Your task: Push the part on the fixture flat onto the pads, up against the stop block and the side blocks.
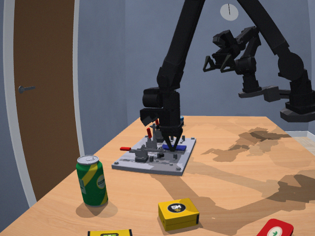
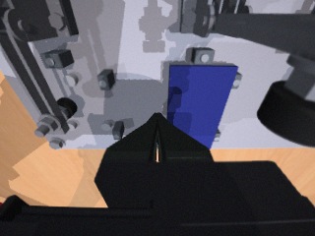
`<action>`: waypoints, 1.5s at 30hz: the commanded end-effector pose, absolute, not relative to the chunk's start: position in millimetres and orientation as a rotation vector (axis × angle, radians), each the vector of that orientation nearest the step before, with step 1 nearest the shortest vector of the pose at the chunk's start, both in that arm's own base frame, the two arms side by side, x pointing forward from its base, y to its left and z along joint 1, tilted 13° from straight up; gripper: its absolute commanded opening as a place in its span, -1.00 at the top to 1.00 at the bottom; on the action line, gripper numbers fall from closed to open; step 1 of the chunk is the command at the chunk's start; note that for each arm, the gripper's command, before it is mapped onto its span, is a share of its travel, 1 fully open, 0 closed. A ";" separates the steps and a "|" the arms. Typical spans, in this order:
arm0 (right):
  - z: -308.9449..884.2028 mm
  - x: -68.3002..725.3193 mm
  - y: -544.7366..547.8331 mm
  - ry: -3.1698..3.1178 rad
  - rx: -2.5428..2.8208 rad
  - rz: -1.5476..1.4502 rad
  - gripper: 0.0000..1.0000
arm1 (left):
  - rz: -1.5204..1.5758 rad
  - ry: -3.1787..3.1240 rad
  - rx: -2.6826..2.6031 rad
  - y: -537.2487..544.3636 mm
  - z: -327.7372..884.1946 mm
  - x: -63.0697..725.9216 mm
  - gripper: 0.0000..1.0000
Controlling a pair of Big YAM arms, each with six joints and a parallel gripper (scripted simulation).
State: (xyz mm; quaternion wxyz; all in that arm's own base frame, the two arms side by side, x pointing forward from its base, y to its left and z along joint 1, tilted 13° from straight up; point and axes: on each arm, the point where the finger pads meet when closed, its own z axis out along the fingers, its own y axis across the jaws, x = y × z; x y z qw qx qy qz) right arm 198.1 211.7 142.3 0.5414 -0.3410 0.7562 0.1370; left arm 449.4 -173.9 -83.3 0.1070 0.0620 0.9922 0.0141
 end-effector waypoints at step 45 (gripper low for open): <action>149.1 199.8 213.4 1.785 -0.801 0.332 -1.00 | 0.029 2.929 0.210 -172.1 -87.2 438.8 0.99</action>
